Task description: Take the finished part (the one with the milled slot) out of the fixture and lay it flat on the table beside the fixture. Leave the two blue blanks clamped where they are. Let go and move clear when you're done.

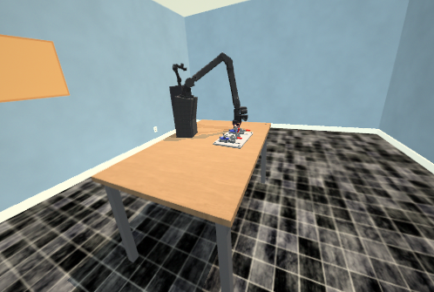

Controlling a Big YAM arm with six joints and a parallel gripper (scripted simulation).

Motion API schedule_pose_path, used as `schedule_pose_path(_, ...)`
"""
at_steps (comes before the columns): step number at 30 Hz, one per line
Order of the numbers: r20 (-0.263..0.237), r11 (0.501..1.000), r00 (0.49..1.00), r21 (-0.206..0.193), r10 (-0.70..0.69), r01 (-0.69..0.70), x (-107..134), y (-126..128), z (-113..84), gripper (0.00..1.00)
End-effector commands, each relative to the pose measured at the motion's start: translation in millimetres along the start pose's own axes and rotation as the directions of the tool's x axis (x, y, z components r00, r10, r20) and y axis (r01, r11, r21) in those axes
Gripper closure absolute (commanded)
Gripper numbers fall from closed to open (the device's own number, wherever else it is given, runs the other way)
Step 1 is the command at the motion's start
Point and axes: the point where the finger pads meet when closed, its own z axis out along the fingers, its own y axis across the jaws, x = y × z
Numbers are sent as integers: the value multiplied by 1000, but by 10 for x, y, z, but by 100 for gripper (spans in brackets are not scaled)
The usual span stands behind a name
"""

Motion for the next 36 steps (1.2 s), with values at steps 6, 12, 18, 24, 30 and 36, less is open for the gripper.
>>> schedule_pose_path(6,-3,1000,1000,2,6,-6,-21,-66,-57,100)
schedule_pose_path(12,-3,1000,1000,3,6,-6,-20,-67,-56,100)
schedule_pose_path(18,-3,1000,1000,3,5,-5,-20,-67,-56,100)
schedule_pose_path(24,-7,1000,1000,5,5,-5,-2,-77,-33,100)
schedule_pose_path(30,-15,1000,1000,10,4,-4,48,-106,31,100)
schedule_pose_path(36,-16,1000,1000,11,5,-4,75,-123,96,100)
